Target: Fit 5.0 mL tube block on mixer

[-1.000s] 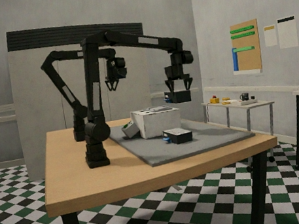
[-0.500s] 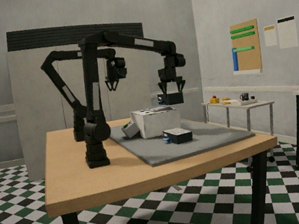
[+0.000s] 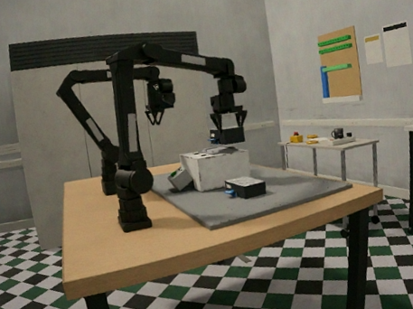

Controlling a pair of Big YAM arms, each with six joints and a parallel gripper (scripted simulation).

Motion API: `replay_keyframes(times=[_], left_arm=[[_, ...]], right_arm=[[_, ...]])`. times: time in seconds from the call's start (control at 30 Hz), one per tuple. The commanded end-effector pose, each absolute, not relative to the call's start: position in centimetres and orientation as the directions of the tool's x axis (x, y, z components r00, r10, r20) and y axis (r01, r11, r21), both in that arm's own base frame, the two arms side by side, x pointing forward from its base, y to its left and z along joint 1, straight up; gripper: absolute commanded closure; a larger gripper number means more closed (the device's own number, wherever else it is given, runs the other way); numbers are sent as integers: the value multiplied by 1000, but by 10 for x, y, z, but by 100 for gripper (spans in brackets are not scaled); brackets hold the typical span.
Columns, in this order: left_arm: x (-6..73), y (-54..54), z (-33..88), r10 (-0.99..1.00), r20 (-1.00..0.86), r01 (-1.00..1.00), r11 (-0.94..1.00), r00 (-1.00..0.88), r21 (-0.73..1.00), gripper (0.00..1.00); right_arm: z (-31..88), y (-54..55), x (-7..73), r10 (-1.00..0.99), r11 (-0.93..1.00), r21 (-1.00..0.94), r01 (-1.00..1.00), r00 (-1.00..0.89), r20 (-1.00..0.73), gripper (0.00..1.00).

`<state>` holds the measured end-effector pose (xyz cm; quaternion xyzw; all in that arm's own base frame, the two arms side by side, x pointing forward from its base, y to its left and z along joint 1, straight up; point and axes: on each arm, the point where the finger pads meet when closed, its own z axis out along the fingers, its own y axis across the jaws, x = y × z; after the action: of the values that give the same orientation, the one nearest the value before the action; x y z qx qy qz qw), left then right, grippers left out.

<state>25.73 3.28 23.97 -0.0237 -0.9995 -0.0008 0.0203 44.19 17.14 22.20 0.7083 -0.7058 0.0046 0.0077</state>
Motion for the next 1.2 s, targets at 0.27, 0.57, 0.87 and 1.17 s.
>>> replay_keyframes(times=[0.27, 0.57, 0.87, 1.17], left_arm=[[260, 35, 252, 33, 15, 33, 999, -999, 2, 0], [254, 34, 243, 33, 39, 33, 999, -999, -2, 0], [252, 34, 240, 32, 47, 32, 999, -998, -3, 0], [257, 35, 246, 32, 30, 32, 999, -999, -1, 0]], right_arm=[[235, 203, 439, -1000, 19, -33, -999, -19, -11, 100], [256, 210, 438, -999, 34, -70, -997, -32, -20, 100], [265, 249, 430, -999, 20, -77, -997, -17, -34, 100], [267, 240, 442, -999, 31, -88, -996, -28, -30, 100]])
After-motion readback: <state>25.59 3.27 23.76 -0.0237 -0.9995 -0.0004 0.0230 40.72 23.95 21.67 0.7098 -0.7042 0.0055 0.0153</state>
